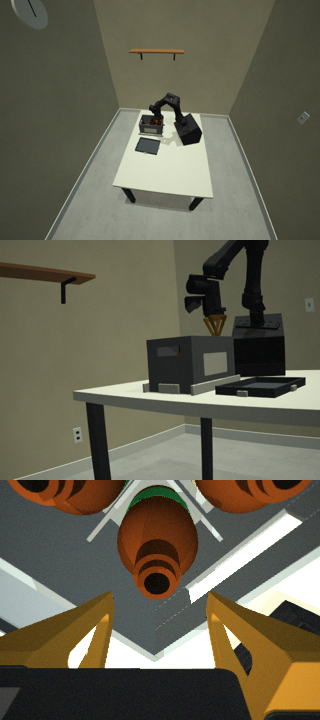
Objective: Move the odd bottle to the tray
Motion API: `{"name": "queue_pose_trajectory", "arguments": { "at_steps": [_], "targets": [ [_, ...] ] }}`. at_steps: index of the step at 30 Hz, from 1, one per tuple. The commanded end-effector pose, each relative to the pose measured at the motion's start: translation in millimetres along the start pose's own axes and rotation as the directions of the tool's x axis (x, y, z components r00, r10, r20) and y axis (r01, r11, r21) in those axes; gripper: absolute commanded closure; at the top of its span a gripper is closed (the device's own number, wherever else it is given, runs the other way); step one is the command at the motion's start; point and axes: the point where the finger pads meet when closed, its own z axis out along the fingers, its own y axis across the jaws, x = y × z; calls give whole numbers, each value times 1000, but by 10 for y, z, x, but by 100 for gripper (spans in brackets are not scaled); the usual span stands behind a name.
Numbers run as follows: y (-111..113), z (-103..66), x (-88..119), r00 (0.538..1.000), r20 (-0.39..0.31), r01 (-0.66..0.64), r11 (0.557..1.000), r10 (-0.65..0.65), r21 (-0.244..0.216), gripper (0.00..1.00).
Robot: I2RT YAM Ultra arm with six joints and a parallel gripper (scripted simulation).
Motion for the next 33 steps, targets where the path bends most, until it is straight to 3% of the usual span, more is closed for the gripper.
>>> {"name": "queue_pose_trajectory", "arguments": {
  "at_steps": [1,16,21,33],
  "targets": [
    [67,-102,-155,999,52,9,1000,-9,-11,39],
    [55,-7,-158,999,41,1,1000,-1,-7,39],
    [-21,126,-4,1000,-1,-4,1000,4,10,39],
    [20,208,-45,1000,10,3,1000,-3,3,39]
  ]
}}
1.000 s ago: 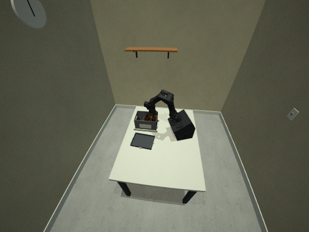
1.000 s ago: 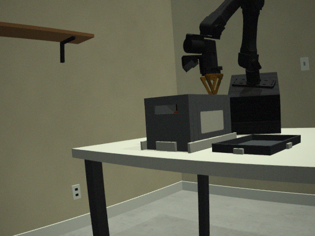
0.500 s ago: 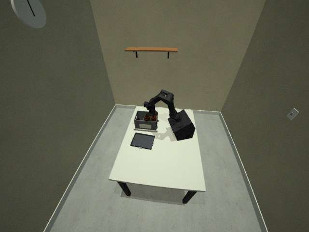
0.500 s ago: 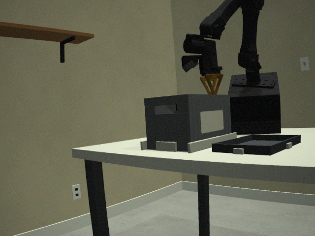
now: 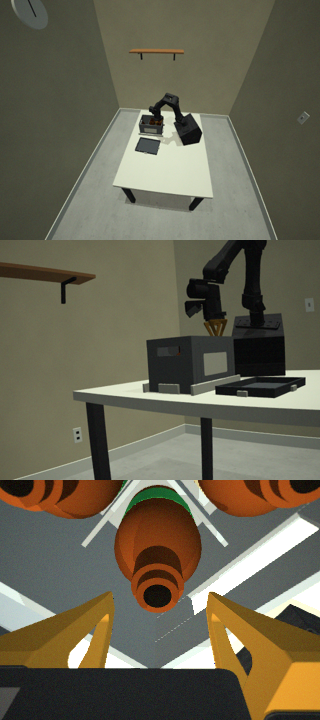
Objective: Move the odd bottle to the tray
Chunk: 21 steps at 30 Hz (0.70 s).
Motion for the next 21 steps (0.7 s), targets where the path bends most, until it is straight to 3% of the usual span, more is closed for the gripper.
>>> {"name": "queue_pose_trajectory", "arguments": {
  "at_steps": [1,21],
  "targets": [
    [-22,87,-10,1000,8,-2,1000,2,7,39],
    [-32,230,-12,1000,9,-4,1000,4,8,39]
  ]
}}
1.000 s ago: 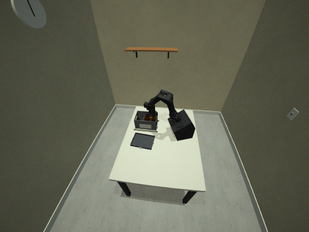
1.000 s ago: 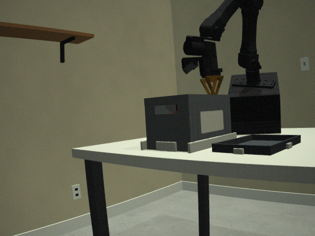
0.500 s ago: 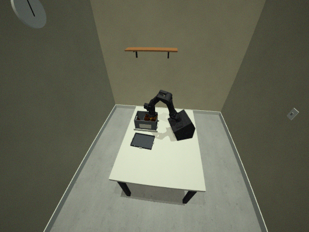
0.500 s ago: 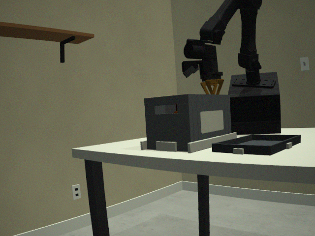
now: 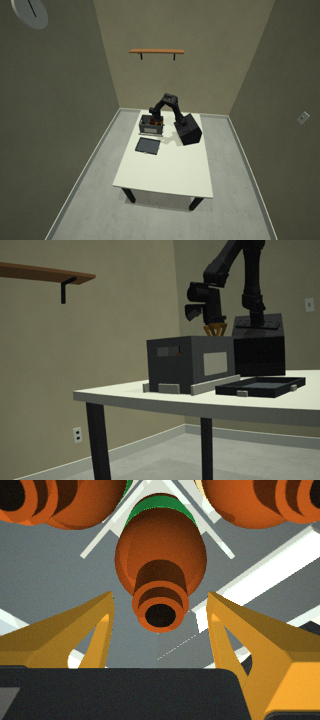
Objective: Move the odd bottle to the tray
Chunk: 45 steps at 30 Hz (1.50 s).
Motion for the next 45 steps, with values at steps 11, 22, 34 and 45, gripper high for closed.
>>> {"name": "queue_pose_trajectory", "arguments": {
  "at_steps": [11,22,34,45],
  "targets": [
    [2,27,-53,1000,24,0,1000,0,1,39],
    [2,28,-53,1000,24,1,1000,-1,1,39],
    [2,28,-53,1000,24,1,1000,-1,1,39],
    [2,28,-53,1000,24,1,1000,-1,1,39]
  ]
}}
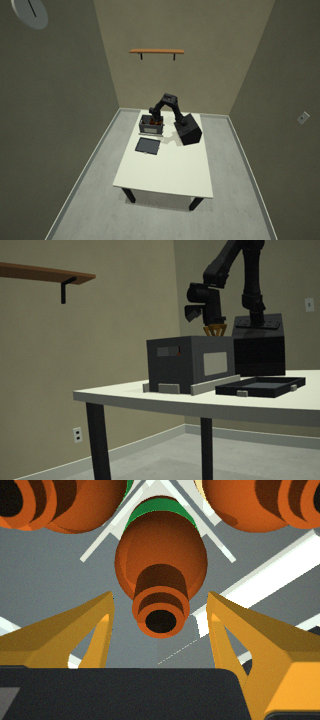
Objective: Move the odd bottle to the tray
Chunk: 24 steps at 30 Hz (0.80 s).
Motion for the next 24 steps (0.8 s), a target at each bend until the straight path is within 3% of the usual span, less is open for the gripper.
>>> {"name": "queue_pose_trajectory", "arguments": {
  "at_steps": [1,2,24],
  "targets": [
    [0,-4,-38,1000,22,1,1000,-1,2,39],
    [0,-4,-38,1000,22,1,1000,-1,2,100],
    [-1,-4,-36,1000,21,2,1000,-2,2,100]
  ]
}}
